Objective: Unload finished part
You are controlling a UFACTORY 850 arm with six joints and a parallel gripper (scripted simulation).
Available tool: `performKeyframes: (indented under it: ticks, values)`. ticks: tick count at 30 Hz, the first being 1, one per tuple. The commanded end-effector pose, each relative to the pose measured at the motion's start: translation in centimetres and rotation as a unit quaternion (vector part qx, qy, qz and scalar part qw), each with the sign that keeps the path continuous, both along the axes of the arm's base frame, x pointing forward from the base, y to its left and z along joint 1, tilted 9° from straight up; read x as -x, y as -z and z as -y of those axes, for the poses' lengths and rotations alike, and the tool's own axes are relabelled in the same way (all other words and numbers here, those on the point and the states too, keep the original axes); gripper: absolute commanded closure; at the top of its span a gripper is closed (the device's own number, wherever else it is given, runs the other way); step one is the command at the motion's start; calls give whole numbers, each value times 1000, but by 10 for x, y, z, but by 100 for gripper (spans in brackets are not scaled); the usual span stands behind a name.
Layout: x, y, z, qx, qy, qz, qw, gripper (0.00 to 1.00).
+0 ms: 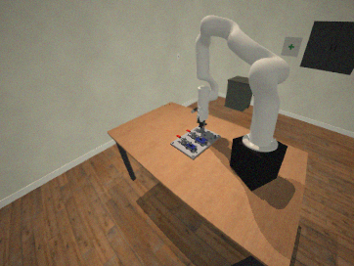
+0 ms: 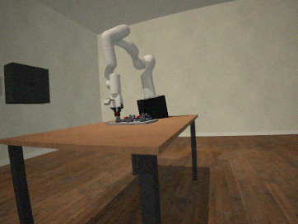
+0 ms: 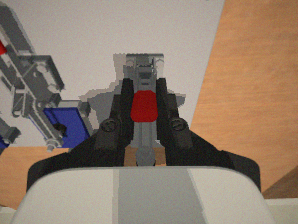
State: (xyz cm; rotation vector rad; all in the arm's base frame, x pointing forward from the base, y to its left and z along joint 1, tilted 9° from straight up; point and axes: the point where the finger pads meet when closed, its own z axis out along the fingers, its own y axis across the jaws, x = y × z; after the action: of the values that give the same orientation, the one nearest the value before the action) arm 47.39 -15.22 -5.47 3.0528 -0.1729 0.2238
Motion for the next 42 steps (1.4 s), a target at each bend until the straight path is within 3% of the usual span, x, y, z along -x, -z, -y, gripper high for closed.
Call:
performKeyframes:
  ticks: [1, 34, 35, 42]
  values:
    - [0, 0, 0, 0, 0, 0, 1000, 100]
    - [4, 0, 0, 0, 0, 0, 1000, 100]
    - [4, 0, 0, 0, 0, 0, 1000, 53]
    - [3, 0, 0, 0, 0, 1, 1000, 53]
